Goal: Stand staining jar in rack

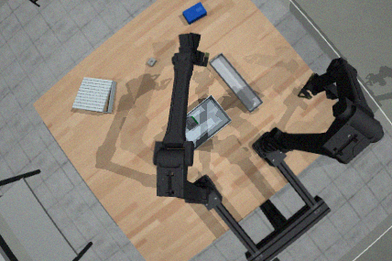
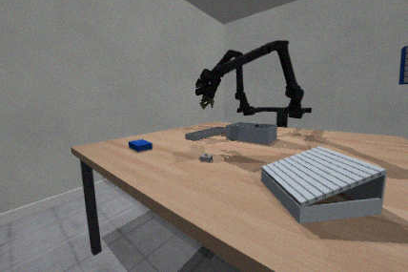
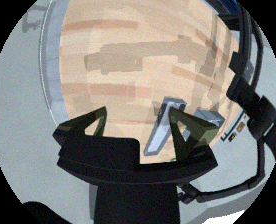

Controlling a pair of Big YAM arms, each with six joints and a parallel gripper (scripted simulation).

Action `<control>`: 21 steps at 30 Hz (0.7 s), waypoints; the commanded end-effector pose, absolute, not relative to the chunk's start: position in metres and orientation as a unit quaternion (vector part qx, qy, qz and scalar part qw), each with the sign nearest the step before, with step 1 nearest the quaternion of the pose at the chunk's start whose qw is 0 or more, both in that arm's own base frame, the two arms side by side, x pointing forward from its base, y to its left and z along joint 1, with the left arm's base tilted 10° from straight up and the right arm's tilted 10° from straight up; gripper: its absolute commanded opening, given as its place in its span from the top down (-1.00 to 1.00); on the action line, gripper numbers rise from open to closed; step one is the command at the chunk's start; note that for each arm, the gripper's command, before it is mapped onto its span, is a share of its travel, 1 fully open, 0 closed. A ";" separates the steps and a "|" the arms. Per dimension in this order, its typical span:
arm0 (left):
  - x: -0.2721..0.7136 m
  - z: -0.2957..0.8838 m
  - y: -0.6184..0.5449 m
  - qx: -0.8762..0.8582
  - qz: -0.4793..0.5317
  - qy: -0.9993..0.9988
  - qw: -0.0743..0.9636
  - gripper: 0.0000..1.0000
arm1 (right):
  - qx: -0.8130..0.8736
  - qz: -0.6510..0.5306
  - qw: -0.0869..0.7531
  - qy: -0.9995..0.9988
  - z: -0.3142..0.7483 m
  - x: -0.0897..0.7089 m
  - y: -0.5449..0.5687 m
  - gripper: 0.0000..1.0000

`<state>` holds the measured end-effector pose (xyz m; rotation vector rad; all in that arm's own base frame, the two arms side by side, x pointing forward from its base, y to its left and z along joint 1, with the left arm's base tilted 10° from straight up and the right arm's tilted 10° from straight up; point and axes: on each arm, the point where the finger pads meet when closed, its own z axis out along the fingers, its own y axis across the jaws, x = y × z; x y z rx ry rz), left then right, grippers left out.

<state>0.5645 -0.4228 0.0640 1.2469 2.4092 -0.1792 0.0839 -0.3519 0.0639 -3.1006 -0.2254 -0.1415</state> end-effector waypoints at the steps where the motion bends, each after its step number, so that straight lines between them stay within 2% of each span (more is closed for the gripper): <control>1: 0.566 0.072 -0.426 0.450 -0.066 0.864 0.218 -1.00 | -0.996 -0.045 0.012 -0.071 0.068 0.083 -0.354 -1.00; 21: 0.548 0.086 -0.428 0.443 -0.068 0.868 0.215 -1.00 | -0.992 -0.044 0.003 -0.116 0.068 0.094 -0.350 -1.00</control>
